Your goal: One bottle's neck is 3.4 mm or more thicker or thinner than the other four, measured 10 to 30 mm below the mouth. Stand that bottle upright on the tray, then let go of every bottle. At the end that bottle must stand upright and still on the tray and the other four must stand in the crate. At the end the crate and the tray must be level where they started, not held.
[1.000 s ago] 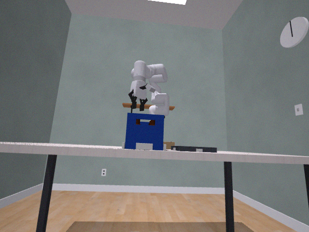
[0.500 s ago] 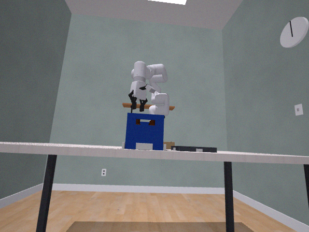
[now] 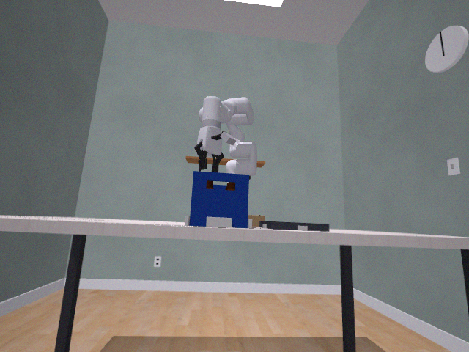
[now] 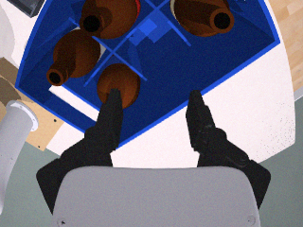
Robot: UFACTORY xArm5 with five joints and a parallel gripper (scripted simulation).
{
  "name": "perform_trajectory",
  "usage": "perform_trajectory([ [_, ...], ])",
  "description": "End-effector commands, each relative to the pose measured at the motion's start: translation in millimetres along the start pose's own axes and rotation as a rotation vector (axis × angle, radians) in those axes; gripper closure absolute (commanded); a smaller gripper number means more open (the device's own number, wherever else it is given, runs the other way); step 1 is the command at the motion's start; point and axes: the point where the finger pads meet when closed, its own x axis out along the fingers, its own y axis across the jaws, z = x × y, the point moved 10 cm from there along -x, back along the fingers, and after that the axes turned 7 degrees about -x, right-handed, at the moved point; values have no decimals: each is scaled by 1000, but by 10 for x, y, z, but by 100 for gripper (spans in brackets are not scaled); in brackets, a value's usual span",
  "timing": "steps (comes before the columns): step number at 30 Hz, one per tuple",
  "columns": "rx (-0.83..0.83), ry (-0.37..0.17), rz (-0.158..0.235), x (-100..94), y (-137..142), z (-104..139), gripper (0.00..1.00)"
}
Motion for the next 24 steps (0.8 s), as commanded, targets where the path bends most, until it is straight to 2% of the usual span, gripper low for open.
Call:
perform_trajectory([
  [1,0,1,4,37,8,-2,35],
  [12,0,1,4,169,9,0,35],
  [24,0,1,4,231,10,1,35],
])
